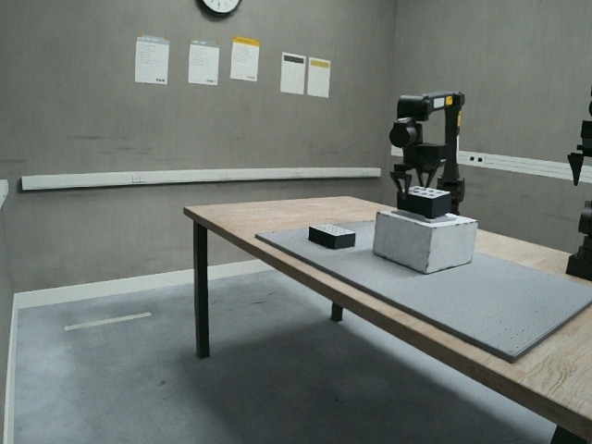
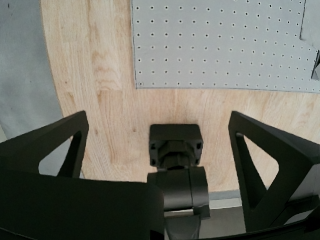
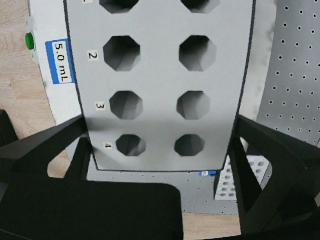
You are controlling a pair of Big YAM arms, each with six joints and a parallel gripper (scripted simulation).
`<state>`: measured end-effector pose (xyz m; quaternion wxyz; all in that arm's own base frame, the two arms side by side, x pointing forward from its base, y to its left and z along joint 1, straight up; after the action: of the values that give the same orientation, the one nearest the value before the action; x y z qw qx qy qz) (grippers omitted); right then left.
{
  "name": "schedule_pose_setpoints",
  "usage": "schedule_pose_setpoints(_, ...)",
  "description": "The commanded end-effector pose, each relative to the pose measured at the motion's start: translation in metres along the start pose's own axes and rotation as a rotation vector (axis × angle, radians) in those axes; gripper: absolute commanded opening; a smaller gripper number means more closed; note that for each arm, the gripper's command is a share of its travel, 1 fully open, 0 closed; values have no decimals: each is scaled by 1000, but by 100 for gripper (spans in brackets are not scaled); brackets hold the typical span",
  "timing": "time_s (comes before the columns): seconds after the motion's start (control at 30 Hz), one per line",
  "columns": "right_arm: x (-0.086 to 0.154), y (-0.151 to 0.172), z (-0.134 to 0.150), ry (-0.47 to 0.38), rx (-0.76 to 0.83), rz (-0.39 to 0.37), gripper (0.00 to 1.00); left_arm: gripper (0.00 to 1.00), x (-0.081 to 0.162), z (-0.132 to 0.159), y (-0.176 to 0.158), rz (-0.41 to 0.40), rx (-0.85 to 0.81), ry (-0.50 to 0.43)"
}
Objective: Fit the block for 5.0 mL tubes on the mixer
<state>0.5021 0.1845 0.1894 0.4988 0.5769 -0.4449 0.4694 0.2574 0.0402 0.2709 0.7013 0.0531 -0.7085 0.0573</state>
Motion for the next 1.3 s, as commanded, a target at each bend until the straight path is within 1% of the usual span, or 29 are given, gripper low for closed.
schedule_pose_setpoints(0.0,81,0,-2,-47,4,151,0,100,8,-3,0,1,1,-20)
schedule_pose_setpoints(0.2,85,-3,-3,-52,8,176,0,100,3,-1,0,1,1,-9)
schedule_pose_setpoints(0.37,82,-6,-3,-50,7,170,0,100,3,-1,0,1,1,-9)
schedule_pose_setpoints(0.8,58,-17,-4,-41,4,126,0,100,22,-11,0,1,1,-58)
schedule_pose_setpoints(0.93,60,-16,-4,-42,5,131,0,100,22,-11,0,1,1,-61)
schedule_pose_setpoints(1.13,73,-13,-4,-42,9,166,0,100,25,-13,0,1,1,-68)
schedule_pose_setpoints(1.27,75,-12,-5,-47,10,168,0,100,26,-13,0,1,1,-72)
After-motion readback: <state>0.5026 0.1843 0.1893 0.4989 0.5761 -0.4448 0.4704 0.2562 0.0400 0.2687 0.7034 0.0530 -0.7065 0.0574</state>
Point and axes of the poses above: on each arm, the point where the finger pads meet when closed, its own x axis back along the fingers, its own y axis across the jaws, z = x × y, the point moved 2 cm from there along x, back along the fingers, and after that the axes turned 9 degrees about x, right-handed, at the moved point
